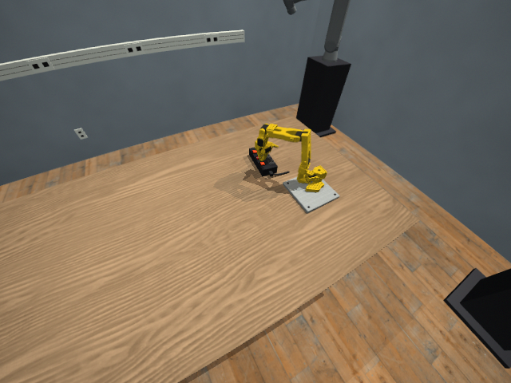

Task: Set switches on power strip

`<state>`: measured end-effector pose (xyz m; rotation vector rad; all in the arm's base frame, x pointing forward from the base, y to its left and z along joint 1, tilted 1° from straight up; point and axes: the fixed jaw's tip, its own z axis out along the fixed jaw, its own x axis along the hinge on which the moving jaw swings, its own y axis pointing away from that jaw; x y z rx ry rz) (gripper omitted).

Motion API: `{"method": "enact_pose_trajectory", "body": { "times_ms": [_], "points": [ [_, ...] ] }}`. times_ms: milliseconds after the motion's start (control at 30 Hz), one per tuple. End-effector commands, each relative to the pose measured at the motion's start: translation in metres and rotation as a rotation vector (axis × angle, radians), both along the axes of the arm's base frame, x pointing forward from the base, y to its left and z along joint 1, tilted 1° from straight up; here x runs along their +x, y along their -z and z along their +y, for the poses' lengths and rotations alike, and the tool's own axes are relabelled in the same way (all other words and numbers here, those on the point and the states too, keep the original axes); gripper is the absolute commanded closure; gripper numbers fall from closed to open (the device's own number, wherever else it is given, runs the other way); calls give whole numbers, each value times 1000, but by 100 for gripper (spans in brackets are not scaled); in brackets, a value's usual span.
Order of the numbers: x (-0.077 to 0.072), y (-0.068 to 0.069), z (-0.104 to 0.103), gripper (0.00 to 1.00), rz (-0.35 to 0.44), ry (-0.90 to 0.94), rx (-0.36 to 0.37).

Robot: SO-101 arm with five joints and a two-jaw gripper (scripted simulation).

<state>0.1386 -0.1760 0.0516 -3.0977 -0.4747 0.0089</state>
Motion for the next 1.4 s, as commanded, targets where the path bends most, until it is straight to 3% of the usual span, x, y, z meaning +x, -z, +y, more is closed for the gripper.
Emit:
{"method": "enact_pose_trajectory", "body": {
  "times_ms": [0,1367],
  "points": [
    [1,-1,2,100,-5,-16,-5],
    [1,8,2,100,-5,-15,-5]
  ]
}}
